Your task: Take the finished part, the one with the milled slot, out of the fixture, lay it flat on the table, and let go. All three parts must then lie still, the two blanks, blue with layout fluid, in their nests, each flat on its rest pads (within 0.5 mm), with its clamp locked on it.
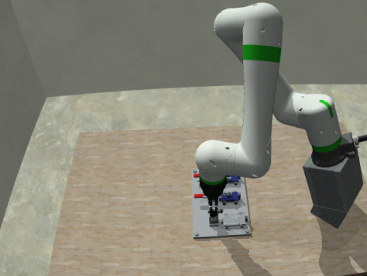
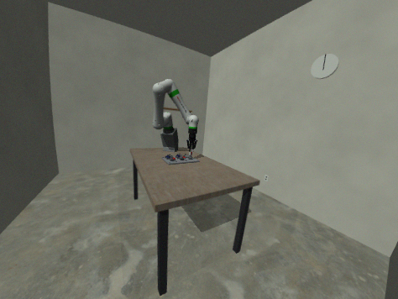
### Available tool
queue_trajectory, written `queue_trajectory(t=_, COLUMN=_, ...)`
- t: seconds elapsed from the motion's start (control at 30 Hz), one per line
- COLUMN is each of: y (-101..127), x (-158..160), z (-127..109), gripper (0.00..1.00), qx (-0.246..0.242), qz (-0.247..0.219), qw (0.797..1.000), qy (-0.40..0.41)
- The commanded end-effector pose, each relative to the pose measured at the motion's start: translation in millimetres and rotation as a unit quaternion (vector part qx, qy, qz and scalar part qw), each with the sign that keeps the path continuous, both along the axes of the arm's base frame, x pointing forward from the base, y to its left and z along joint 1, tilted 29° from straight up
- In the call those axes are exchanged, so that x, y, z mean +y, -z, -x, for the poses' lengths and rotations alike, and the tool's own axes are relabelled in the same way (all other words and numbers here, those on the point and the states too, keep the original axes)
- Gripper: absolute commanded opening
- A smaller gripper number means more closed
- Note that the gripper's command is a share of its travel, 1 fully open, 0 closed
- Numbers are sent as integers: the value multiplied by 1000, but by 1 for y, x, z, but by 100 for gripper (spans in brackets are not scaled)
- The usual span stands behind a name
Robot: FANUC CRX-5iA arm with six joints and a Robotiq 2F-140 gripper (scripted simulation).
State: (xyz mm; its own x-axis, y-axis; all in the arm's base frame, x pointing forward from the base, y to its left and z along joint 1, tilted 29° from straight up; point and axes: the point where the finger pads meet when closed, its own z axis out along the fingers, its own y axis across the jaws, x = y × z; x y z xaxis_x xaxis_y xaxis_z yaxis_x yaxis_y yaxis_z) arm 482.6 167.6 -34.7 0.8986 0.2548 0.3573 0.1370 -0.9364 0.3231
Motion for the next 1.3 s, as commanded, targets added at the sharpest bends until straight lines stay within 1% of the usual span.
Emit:
queue_trajectory(t=0.0, y=0, x=0, z=0, gripper=11, qx=0, qz=0, qw=1000, qy=0)
queue_trajectory(t=0.97, y=0, x=0, z=0, gripper=11, qx=0, qz=0, qw=1000, qy=0)
queue_trajectory(t=1.0, y=0, x=0, z=0, gripper=28, qx=0, qz=0, qw=1000, qy=0)
queue_trajectory(t=1.27, y=0, x=0, z=0, gripper=28, qx=0, qz=0, qw=1000, qy=0)
